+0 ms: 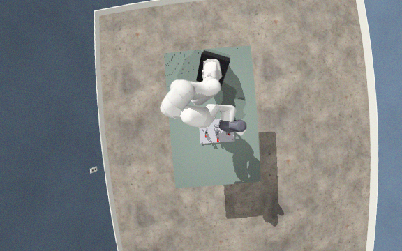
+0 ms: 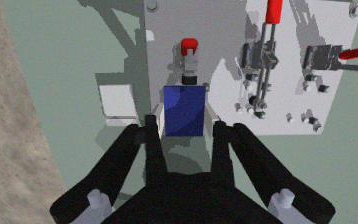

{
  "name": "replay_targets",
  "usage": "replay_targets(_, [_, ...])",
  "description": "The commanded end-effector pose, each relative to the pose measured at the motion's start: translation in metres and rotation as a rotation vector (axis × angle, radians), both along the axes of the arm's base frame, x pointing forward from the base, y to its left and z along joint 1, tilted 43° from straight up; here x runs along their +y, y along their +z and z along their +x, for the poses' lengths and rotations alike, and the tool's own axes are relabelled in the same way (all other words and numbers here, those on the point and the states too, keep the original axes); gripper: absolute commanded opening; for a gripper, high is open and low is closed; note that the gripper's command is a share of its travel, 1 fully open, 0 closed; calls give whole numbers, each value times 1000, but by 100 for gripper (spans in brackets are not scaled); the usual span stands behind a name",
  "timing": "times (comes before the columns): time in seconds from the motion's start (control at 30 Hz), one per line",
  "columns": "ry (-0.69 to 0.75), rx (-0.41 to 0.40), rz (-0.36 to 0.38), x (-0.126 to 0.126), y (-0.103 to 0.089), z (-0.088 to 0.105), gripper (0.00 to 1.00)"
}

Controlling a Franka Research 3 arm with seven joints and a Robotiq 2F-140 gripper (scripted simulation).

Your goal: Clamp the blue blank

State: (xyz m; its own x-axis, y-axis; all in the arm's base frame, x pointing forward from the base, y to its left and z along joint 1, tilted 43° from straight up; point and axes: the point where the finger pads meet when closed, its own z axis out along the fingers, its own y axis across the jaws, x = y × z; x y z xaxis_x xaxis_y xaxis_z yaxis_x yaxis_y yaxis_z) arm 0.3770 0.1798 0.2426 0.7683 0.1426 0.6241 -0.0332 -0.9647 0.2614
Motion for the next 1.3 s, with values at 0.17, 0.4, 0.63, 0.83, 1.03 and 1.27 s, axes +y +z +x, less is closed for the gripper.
replay_targets(0.17, [1, -4, 6, 0, -5, 4, 0])
replay_targets(0.4, [1, -4, 6, -2, -11, 10, 0])
replay_targets(0.63, [1, -4, 6, -3, -14, 13, 0])
replay_targets(0.83, [1, -4, 6, -3, -15, 13, 0])
replay_targets(1.03, [1, -4, 6, -3, -15, 13, 0])
replay_targets(1.27, [1, -4, 6, -3, -15, 13, 0])
